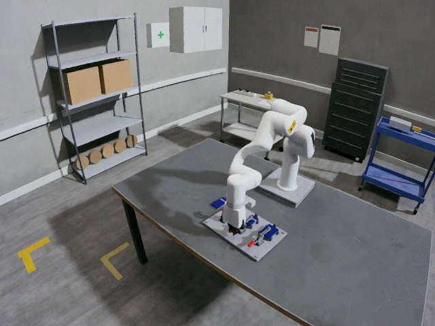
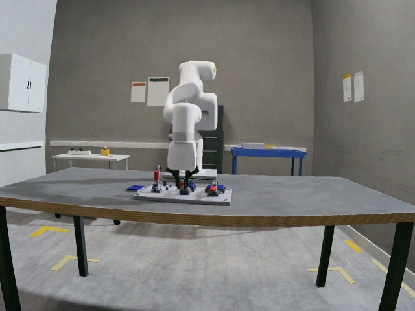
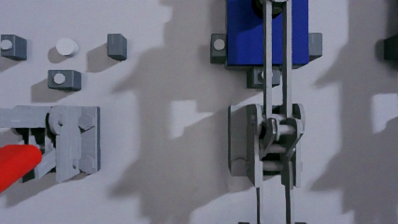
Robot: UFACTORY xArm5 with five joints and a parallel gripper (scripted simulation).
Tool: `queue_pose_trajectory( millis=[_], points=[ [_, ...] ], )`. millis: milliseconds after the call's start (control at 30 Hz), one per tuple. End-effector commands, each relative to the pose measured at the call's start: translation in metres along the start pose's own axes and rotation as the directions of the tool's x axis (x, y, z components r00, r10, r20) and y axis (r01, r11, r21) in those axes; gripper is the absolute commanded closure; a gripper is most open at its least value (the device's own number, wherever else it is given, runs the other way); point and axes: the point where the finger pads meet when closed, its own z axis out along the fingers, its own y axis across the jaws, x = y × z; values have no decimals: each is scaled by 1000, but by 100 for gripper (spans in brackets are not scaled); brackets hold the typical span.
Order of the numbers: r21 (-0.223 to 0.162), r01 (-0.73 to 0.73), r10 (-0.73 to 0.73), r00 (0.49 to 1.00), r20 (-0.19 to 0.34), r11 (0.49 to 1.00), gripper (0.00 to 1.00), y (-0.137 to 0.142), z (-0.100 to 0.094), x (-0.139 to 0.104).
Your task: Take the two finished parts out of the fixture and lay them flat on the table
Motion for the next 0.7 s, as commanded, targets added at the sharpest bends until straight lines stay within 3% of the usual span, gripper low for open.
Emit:
queue_pose_trajectory(
  millis=[0, 667],
  points=[
    [0, -1, 1, 1000, 4, 1000, 100, 0, -3, -1],
    [0, -1, 1, 1000, 4, 1000, 100, 0, -13, 6]
  ],
)
